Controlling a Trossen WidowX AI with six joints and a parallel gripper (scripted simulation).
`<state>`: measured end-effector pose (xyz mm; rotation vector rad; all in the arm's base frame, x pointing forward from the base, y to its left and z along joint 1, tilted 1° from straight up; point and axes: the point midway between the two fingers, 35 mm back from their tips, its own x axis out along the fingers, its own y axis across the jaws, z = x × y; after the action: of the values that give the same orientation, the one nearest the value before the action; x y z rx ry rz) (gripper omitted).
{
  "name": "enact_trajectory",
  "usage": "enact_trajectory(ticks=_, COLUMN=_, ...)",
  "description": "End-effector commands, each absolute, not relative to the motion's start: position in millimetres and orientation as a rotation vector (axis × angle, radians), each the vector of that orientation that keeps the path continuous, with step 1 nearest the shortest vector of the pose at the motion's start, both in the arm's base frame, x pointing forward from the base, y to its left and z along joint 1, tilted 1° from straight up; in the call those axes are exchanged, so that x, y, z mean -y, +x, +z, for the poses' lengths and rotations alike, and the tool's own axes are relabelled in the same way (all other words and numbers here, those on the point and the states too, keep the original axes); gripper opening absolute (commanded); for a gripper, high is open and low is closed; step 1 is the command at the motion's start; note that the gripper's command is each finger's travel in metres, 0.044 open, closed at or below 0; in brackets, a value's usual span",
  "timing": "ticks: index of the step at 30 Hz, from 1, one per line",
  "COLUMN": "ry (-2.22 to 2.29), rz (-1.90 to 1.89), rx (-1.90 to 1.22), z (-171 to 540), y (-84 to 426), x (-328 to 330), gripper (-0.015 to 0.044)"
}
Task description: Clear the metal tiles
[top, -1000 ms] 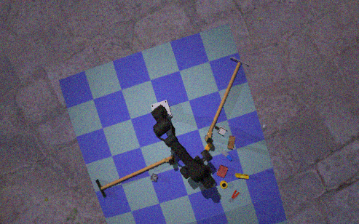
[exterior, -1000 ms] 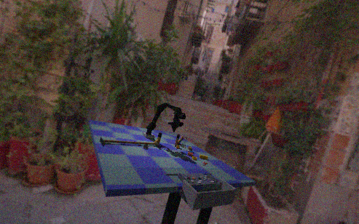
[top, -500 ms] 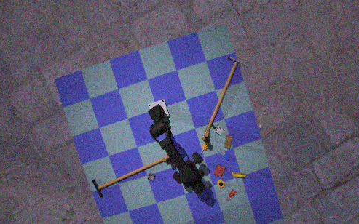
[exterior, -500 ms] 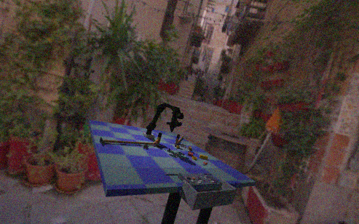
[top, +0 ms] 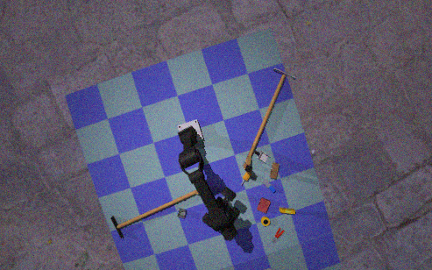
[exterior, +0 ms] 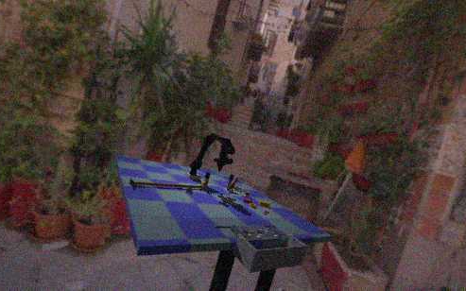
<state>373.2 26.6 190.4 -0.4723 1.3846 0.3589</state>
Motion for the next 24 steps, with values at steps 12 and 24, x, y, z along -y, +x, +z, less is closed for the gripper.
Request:
enact_trajectory(ticks=12, ry=-0.577, rz=0.455, rx=-1.395, z=187, y=378, x=11, gripper=0.0)
enact_trajectory(ticks=24, ry=-0.663, rz=0.532, rx=-1.393, z=185, y=379, x=43, gripper=0.0)
